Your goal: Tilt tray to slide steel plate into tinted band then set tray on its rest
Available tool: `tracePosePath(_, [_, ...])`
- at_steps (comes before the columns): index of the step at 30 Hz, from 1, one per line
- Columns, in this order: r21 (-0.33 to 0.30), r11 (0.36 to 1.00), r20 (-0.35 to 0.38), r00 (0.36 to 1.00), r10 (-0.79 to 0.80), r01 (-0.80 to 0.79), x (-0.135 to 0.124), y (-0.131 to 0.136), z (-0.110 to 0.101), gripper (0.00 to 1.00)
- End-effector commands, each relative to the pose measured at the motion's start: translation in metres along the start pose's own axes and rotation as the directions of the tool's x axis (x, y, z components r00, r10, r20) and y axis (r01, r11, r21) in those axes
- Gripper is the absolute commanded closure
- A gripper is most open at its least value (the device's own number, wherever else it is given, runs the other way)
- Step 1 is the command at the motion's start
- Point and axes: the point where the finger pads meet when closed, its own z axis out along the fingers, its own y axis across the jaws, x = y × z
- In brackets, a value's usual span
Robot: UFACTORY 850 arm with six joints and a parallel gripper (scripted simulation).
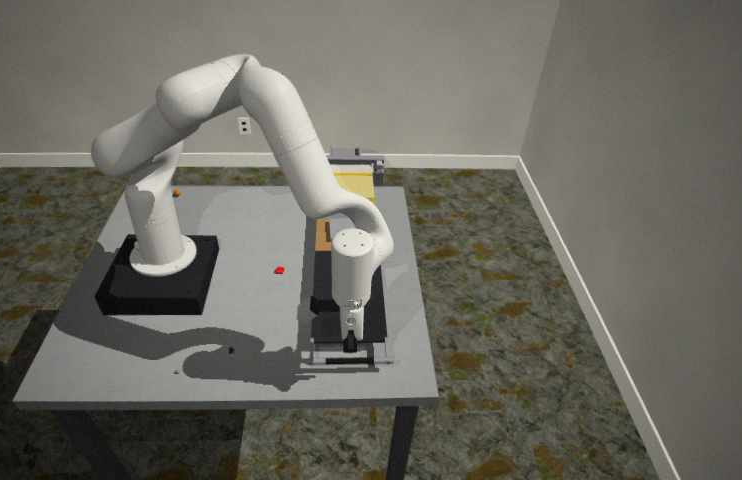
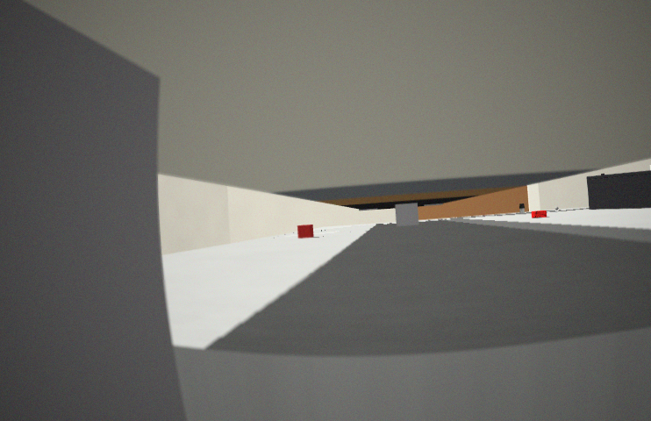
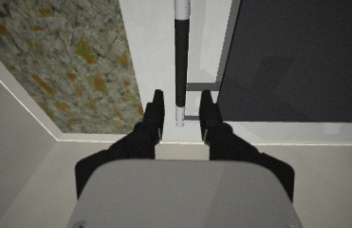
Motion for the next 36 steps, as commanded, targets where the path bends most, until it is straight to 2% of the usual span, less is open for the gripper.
tracePosePath(1, [0.001, 1.000, 0.002, 1.000, 0.000, 0.000, -0.001, -0.001, -0.001, 0.60])
tracePosePath(20, [0.001, 1.000, 0.002, 1.000, 0.000, 0.000, -0.001, -0.001, 0.001, 0.60])
tracePosePath(36, [0.001, 1.000, 0.002, 1.000, 0.000, 0.000, -0.001, -0.001, 0.015, 0.60])
